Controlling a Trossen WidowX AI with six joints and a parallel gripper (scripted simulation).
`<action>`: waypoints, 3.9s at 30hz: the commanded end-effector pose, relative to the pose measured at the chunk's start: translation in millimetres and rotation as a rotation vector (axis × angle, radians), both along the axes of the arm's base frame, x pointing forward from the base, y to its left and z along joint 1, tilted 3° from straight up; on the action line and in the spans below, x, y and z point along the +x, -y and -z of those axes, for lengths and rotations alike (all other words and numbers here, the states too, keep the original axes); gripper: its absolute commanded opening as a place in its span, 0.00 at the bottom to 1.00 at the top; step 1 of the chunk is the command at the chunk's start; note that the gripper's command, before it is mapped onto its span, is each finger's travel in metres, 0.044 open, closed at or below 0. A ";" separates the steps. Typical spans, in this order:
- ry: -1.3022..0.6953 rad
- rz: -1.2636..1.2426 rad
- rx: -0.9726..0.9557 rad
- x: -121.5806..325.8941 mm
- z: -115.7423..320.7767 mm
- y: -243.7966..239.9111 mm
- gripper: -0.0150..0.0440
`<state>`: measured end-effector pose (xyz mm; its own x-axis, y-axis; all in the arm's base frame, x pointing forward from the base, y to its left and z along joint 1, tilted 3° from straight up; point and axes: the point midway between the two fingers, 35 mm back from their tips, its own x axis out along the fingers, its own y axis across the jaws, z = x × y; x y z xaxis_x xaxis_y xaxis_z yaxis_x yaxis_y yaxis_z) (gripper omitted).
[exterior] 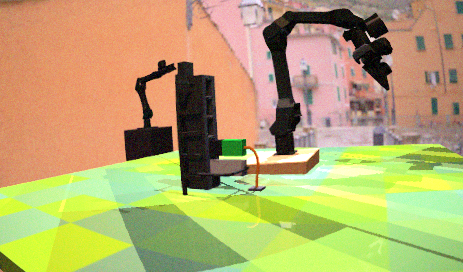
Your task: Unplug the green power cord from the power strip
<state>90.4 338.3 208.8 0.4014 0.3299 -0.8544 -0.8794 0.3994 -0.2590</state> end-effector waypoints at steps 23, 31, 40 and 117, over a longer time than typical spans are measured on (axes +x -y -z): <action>-0.238 -0.232 -0.477 211.5 73.9 249.1 0.53; -0.305 -0.296 -0.461 214.9 85.2 313.0 0.53; -0.305 -0.296 -0.461 216.3 85.2 312.0 0.53; -0.304 -0.292 -0.464 218.0 93.8 326.1 0.25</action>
